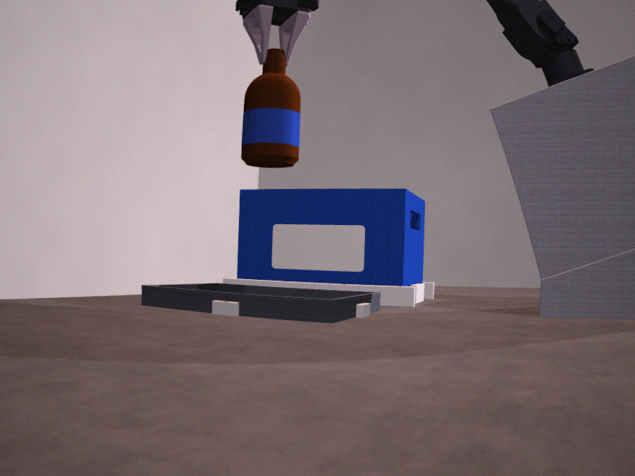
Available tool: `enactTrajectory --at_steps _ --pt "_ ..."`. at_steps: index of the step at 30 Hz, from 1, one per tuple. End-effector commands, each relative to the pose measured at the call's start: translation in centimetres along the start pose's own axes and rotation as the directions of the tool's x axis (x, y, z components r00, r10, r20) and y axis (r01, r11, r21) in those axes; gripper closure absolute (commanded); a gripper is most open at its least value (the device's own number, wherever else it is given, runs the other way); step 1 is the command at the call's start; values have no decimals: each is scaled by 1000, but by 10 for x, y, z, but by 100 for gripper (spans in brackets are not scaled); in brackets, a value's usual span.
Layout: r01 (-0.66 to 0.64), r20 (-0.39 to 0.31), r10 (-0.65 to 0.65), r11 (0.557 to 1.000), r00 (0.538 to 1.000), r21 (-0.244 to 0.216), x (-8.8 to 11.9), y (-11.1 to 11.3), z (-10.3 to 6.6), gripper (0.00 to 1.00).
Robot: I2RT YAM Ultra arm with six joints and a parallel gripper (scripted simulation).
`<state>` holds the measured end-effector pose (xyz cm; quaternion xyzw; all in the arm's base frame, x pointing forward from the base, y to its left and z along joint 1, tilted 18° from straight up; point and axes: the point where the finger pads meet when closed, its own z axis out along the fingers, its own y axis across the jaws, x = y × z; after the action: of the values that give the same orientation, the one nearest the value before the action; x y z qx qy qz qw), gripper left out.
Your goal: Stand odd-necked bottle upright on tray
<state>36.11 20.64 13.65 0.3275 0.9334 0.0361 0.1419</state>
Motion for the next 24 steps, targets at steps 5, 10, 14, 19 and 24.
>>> enactTrajectory --at_steps 5,10,14,19,24 --pt "13 22 -12 999 1000 -42 2 7 -10 100" --pt "15 22 -14 999 1000 -42 2 10 -5 100" --pt "21 14 -20 1000 1000 -18 4 6 8 100" --pt "7 21 -7 1000 1000 -28 -1 3 10 100" --pt "6 10 -6 1000 1000 6 -1 -2 30 100"
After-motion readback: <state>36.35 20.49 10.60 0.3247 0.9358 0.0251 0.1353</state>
